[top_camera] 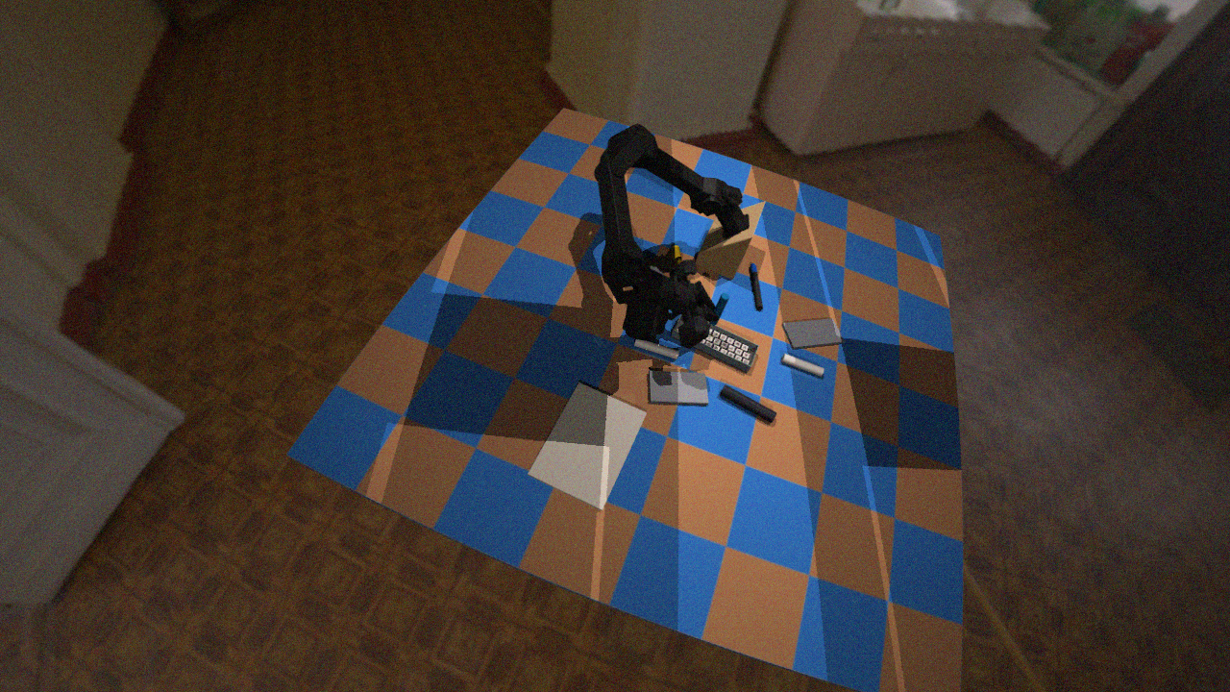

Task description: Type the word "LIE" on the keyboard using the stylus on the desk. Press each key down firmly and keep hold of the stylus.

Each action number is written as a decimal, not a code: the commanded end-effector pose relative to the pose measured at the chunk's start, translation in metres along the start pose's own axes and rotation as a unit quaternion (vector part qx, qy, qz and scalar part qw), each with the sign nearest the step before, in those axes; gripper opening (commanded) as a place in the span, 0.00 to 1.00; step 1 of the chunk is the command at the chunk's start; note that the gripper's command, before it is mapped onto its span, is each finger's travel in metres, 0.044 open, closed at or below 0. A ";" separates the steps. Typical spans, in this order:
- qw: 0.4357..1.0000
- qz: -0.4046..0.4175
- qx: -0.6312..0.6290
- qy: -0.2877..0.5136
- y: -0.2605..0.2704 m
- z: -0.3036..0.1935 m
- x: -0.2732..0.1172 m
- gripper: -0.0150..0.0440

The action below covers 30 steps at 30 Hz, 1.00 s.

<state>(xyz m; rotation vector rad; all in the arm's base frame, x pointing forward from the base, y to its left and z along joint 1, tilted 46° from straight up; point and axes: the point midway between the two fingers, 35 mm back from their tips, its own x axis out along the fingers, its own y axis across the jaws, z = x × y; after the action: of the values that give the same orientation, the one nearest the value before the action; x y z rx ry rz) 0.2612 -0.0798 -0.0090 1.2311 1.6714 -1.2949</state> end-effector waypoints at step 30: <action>1.000 0.000 -0.003 -0.001 0.001 -0.013 -0.007 0.39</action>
<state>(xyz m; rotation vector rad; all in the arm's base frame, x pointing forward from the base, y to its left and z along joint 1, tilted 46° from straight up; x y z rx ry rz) 0.2605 -0.0782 -0.0083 1.2192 1.6792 -1.2945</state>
